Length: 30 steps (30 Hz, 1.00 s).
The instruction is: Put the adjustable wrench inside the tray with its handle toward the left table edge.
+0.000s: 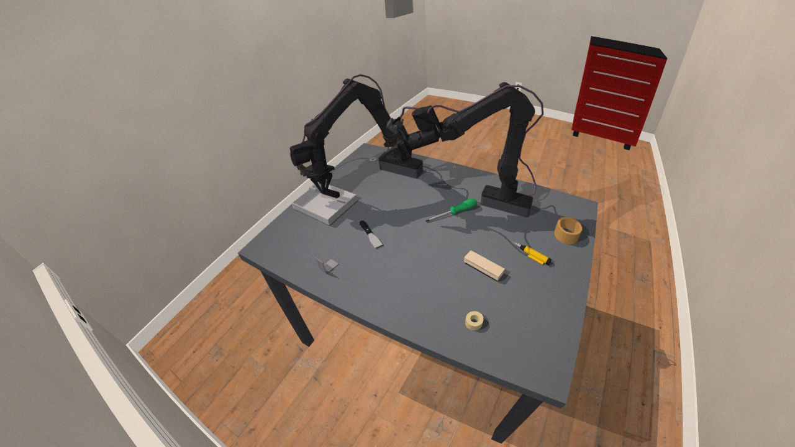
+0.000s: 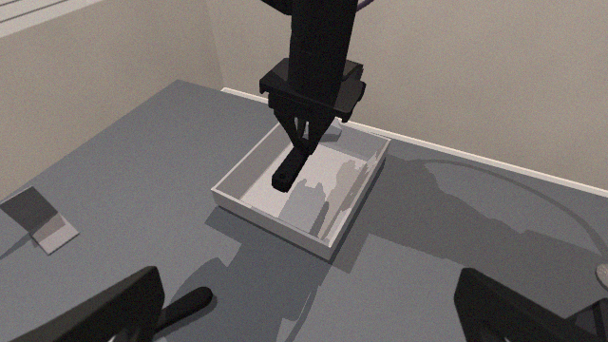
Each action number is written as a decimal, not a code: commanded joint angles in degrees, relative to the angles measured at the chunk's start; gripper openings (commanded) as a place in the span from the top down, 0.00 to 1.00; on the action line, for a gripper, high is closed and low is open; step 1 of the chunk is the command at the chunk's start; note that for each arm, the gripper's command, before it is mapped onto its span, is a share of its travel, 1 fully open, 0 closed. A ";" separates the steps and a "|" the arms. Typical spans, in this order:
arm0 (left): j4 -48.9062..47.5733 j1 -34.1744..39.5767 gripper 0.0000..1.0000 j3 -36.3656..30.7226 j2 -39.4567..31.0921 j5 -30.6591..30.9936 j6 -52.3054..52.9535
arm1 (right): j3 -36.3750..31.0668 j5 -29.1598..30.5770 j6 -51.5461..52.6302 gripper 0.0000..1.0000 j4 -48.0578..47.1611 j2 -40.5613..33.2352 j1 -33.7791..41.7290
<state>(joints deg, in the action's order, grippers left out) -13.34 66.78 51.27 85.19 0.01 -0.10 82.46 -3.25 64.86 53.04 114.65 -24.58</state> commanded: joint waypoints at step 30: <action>-0.78 -0.30 0.00 0.30 -0.29 0.31 0.11 | -2.20 0.71 2.85 0.88 -9.92 5.81 -1.49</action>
<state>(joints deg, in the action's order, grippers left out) -13.72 66.78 51.27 85.19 0.03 -0.10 80.77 -3.22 67.51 46.39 120.97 -25.80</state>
